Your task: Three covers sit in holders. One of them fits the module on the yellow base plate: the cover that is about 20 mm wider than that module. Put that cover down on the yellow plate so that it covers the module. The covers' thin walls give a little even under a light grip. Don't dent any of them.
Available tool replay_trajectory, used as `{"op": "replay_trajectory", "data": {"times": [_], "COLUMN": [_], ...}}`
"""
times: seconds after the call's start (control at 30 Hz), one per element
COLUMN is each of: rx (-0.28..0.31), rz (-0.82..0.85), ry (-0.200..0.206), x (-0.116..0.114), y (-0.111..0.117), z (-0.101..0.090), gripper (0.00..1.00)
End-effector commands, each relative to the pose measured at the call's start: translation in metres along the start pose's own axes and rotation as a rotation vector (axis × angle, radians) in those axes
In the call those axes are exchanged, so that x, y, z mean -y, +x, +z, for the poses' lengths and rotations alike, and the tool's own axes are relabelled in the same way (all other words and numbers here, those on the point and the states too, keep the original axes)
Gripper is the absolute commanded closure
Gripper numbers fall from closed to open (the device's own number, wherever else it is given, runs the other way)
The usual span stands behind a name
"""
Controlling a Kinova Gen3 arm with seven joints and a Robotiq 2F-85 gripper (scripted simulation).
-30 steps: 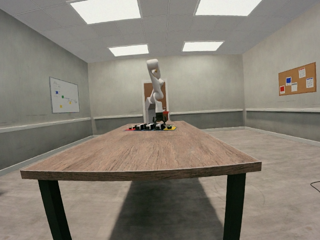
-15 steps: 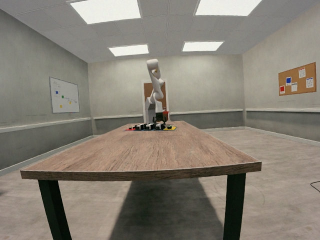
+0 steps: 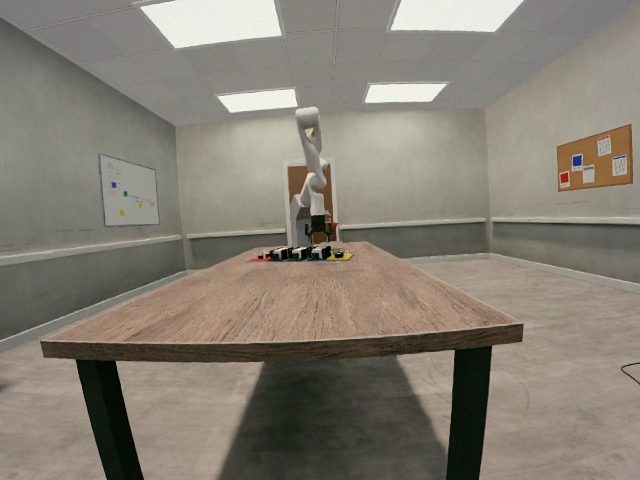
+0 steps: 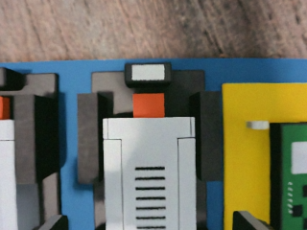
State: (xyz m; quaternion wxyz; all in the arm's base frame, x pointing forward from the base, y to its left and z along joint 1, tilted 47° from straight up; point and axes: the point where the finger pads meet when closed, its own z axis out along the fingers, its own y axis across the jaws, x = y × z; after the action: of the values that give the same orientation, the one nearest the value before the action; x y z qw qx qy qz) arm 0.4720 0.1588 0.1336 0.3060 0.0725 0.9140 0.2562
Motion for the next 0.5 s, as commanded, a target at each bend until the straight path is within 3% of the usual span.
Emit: {"op": "replay_trajectory", "data": {"times": [0.0, 0.17, 0.47], "rx": [0.000, 0.000, -0.001], "rz": [0.001, 0.001, 0.001], "ry": [-0.003, -0.003, -0.003], "x": [0.000, 0.000, 0.000], "y": [-0.001, -0.001, -0.001], "z": [-0.011, -0.011, -0.059], "gripper": [0.00, 0.00, 0.00]}}
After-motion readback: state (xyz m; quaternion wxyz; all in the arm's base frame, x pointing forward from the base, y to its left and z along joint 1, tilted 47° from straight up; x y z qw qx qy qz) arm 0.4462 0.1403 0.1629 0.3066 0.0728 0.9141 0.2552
